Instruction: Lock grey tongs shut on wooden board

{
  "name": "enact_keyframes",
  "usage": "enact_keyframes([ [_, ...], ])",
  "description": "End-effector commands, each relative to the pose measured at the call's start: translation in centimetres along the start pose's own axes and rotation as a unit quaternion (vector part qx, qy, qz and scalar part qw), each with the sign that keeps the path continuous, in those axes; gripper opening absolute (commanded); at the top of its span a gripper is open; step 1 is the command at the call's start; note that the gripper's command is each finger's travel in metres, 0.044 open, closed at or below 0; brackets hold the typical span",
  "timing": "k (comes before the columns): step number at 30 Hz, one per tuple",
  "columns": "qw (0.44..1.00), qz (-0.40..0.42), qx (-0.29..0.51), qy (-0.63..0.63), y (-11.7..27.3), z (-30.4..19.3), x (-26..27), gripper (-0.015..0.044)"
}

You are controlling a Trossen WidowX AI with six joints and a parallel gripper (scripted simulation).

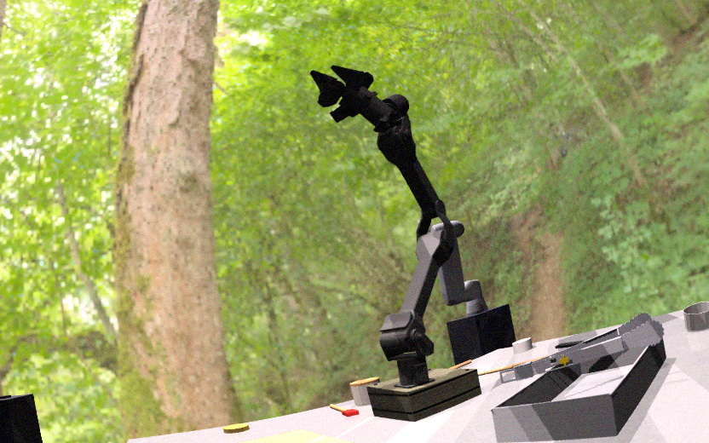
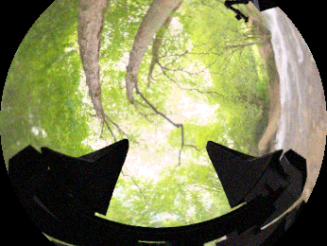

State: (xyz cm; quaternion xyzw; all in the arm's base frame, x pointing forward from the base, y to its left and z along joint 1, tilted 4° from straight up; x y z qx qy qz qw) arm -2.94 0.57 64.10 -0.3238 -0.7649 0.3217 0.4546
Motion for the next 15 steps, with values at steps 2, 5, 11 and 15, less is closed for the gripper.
enact_keyframes([
  [2, 0.991, -0.104, 0.059, 0.06, -1.8, -1.4, -6.1, 0.044],
  [5, 0.98, -0.147, 0.1, 0.091, -2.0, -2.4, -8.6, 0.044],
  [11, 0.945, -0.223, 0.185, 0.151, -1.5, -4.9, -14.2, 0.044],
  [15, 0.909, -0.266, 0.259, 0.188, -0.4, -7.0, -17.8, 0.044],
])
Point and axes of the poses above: the point midway between the two fingers, 35 mm back from their tips, its own y axis back along the fingers, its own x axis across the jaws, z = x × y, the point moved 9 cm from there along y, back along the fingers, and after that the axes turned 1 degree about y, right-handed, at the moved point
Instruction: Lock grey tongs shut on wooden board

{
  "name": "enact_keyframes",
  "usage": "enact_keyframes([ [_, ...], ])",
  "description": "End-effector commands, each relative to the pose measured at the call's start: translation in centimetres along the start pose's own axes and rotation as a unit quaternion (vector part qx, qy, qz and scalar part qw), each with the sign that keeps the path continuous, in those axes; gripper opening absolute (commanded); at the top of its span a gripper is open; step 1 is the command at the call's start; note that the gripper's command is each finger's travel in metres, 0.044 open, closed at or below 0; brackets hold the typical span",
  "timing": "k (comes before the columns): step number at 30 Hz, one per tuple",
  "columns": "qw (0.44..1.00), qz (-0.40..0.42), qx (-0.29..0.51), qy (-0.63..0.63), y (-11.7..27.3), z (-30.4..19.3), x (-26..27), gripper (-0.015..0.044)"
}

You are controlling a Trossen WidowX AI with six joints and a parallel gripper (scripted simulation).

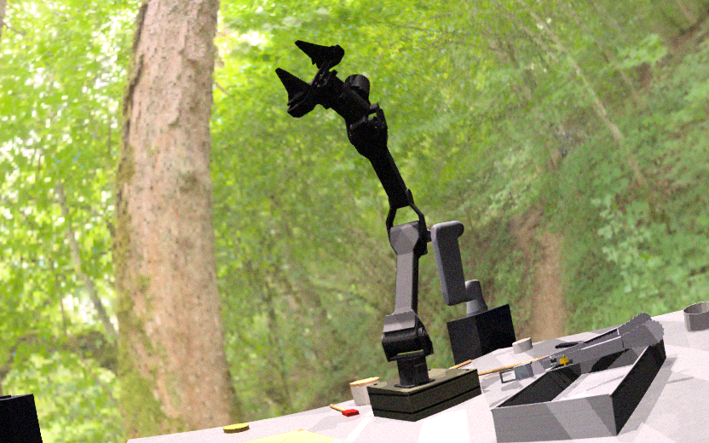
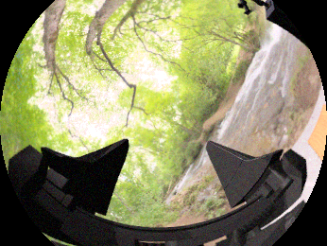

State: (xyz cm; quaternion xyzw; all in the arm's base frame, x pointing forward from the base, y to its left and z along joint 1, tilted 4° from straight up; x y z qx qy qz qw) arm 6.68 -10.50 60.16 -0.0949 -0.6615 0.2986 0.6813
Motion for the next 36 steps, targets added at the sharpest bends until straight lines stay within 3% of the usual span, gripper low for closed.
enact_keyframes([
  [1, 0.993, -0.051, 0.088, 0.054, -1.6, -3.8, -3.2, 0.044],
  [11, 0.921, -0.126, 0.302, 0.212, -1.9, -13.7, -9.8, 0.044],
  [18, 0.809, -0.127, 0.473, 0.324, 1.1, -21.1, -13.8, 0.044],
  [26, 0.621, -0.073, 0.651, 0.431, 7.6, -28.5, -17.7, 0.044],
  [36, 0.293, 0.07, 0.81, 0.504, 19.2, -34.4, -21.4, 0.044],
])
Point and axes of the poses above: the point midway between the two fingers, 35 mm back from their tips, its own y axis back along the fingers, its own x axis across the jaws, z = x × y, the point moved 9 cm from there along y, back along the fingers, and after that the axes turned 1 degree about y, right-handed, at the moved point
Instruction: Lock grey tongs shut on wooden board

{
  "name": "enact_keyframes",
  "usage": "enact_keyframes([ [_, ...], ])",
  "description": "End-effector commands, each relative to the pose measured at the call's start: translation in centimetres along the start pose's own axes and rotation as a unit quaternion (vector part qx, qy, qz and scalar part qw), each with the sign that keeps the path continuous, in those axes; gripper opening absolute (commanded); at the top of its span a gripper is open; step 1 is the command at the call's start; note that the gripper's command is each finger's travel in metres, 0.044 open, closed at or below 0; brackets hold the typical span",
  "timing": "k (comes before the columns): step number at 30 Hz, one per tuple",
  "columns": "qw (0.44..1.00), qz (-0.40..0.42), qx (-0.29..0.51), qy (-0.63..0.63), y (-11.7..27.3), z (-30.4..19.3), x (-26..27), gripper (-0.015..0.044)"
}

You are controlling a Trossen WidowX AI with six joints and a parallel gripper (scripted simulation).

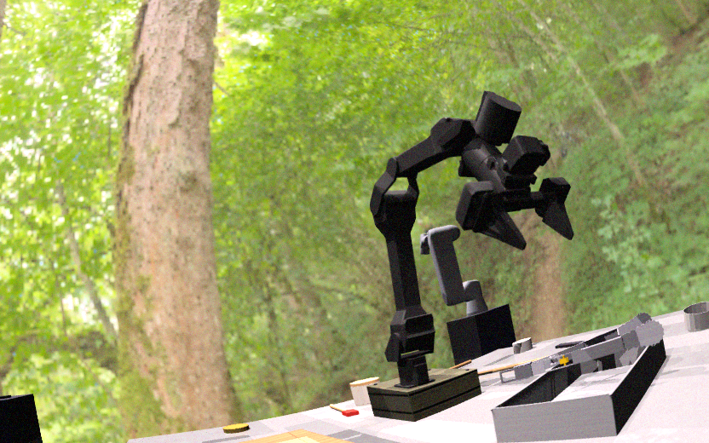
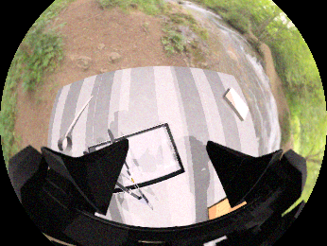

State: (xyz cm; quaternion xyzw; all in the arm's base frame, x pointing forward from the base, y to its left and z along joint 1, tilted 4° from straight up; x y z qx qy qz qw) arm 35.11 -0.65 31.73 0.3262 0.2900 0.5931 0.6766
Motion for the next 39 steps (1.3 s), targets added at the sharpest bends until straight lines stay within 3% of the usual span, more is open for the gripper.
enact_keyframes([
  [1, 0.983, 0.049, 0.109, 0.14, -3.2, -3.0, 4.3, 0.044],
  [8, 0.897, 0.131, 0.252, 0.337, -6.3, -8.5, 10.1, 0.044],
  [39, 0.894, 0.133, 0.255, 0.342, -7.8, -9.7, 10.9, 0.044],
])
Point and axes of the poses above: the point midway between the two fingers, 35 mm back from their tips, its own y axis back along the fingers, its own x axis across the jaws, z = x × y, the point moved 9 cm from there along y, back along the fingers, and after that the axes turned 1 degree about y, right-handed, at the moved point
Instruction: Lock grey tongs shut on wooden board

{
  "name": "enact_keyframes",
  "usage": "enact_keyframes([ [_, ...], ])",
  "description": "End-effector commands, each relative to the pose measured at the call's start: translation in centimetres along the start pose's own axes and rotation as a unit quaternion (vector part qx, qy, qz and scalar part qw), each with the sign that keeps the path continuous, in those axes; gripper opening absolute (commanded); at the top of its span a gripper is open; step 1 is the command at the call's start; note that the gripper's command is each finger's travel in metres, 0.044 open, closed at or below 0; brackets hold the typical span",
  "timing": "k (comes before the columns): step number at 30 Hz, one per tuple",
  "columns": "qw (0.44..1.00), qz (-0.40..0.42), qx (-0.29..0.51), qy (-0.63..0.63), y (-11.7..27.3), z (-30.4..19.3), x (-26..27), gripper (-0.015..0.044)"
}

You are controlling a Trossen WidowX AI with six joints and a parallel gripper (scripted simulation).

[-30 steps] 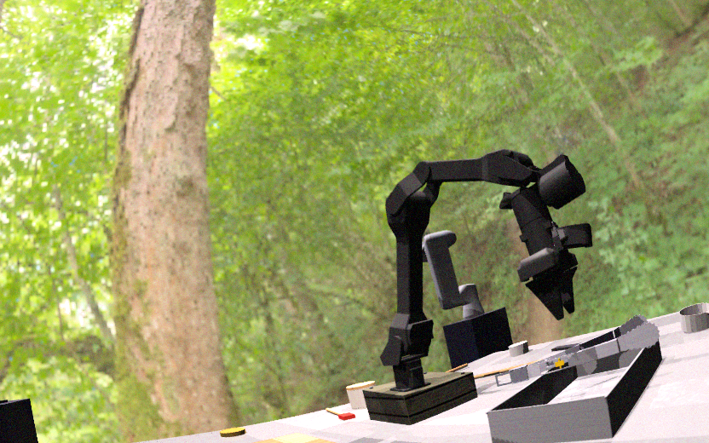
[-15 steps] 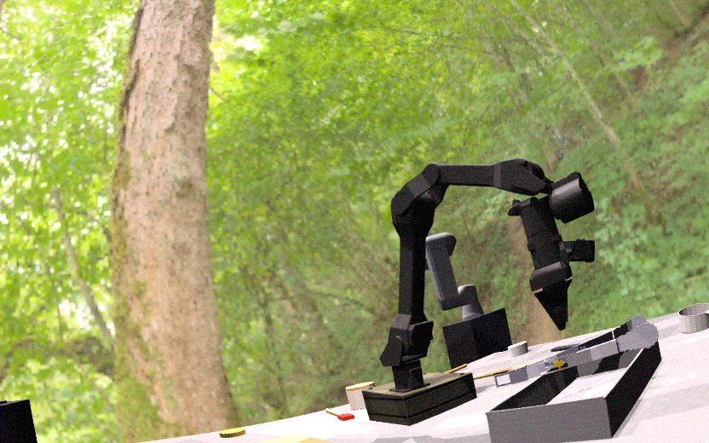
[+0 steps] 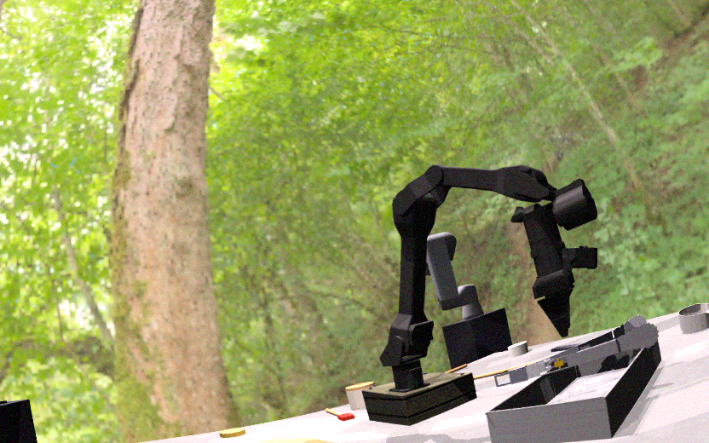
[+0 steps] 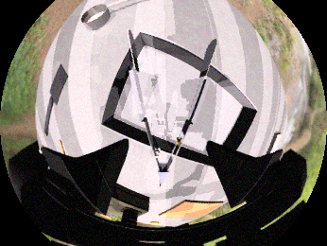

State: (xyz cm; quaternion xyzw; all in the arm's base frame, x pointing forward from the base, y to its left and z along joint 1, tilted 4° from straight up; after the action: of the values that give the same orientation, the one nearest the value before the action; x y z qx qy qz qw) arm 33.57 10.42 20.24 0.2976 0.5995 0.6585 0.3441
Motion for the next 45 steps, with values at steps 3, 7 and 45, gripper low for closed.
enact_keyframes([
  [3, 1.0, 0.002, 0.001, -0.002, -1.2, 0.1, 0.0, 0.044],
  [7, 1.0, 0.002, 0.001, -0.002, -1.8, 0.2, 0.0, 0.044],
  [45, 1.0, 0.002, 0.001, -0.002, -8.1, -0.1, 0.0, 0.044],
])
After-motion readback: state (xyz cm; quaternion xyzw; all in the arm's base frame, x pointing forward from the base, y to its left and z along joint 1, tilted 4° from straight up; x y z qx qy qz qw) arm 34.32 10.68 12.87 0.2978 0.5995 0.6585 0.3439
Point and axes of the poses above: the point midway between the two fingers, 35 mm back from their tips, its own y axis back along the fingers, its own x axis across the jaws, z = x × y, the point moved 9 cm from there along y, back along the fingers, and after that the axes turned 1 degree about y, right-handed, at the moved point
